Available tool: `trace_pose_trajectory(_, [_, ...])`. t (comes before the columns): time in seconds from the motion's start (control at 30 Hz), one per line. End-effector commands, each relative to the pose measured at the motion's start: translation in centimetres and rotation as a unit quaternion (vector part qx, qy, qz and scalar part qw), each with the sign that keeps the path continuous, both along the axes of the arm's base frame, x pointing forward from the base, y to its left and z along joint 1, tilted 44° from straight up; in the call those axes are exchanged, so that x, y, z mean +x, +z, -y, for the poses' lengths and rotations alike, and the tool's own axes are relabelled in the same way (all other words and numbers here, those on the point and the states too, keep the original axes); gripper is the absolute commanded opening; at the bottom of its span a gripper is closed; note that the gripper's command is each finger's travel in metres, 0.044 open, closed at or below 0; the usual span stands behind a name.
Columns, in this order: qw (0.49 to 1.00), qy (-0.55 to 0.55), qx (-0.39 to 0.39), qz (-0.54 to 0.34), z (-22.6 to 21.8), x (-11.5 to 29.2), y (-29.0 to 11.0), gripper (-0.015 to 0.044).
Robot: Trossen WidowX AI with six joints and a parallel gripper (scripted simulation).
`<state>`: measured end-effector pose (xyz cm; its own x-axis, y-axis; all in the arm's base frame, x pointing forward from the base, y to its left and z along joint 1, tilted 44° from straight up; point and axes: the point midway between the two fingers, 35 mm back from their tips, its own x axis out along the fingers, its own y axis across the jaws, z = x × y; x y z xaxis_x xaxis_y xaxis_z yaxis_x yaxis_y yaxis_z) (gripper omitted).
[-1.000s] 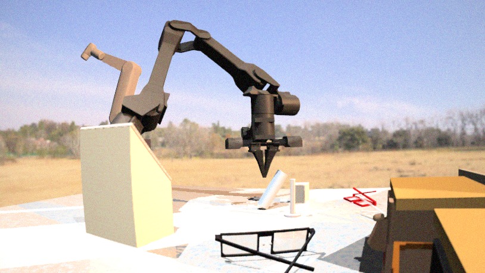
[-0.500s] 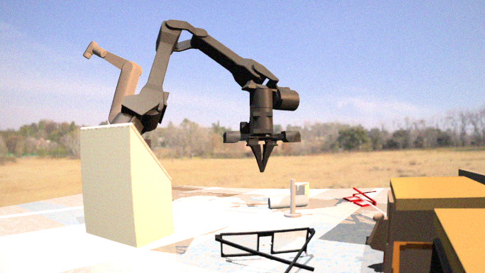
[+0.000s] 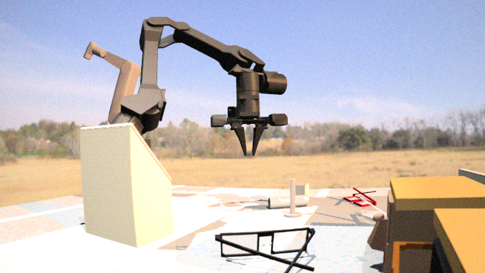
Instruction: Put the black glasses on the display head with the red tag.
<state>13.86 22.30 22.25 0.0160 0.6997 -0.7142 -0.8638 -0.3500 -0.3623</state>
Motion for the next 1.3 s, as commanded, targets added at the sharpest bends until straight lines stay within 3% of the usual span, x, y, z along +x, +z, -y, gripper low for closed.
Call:
trace_pose_trajectory(0.0, [1.000,0.000,0.001,0.001,-0.1,0.1,0.1,0.0184])
trace_pose_trajectory(0.43, [1.000,0.000,0.001,0.001,-0.1,0.1,0.1,0.0200])
trace_pose_trajectory(0.5, [1.000,-0.023,0.002,-0.021,-0.3,0.2,0.2,0.0147])
trace_pose_trajectory(0.63, [0.977,-0.151,0.005,-0.148,-1.4,0.9,1.1,0.0043])
trace_pose_trajectory(0.7, [0.953,-0.217,0.006,-0.212,-2.0,1.3,1.5,0.0000])
trace_pose_trajectory(0.93, [0.801,-0.427,0.011,-0.419,-4.3,2.6,2.9,0.0000])
trace_pose_trajectory(1.27, [0.643,-0.546,0.014,-0.537,-6.4,3.6,3.8,0.0000])
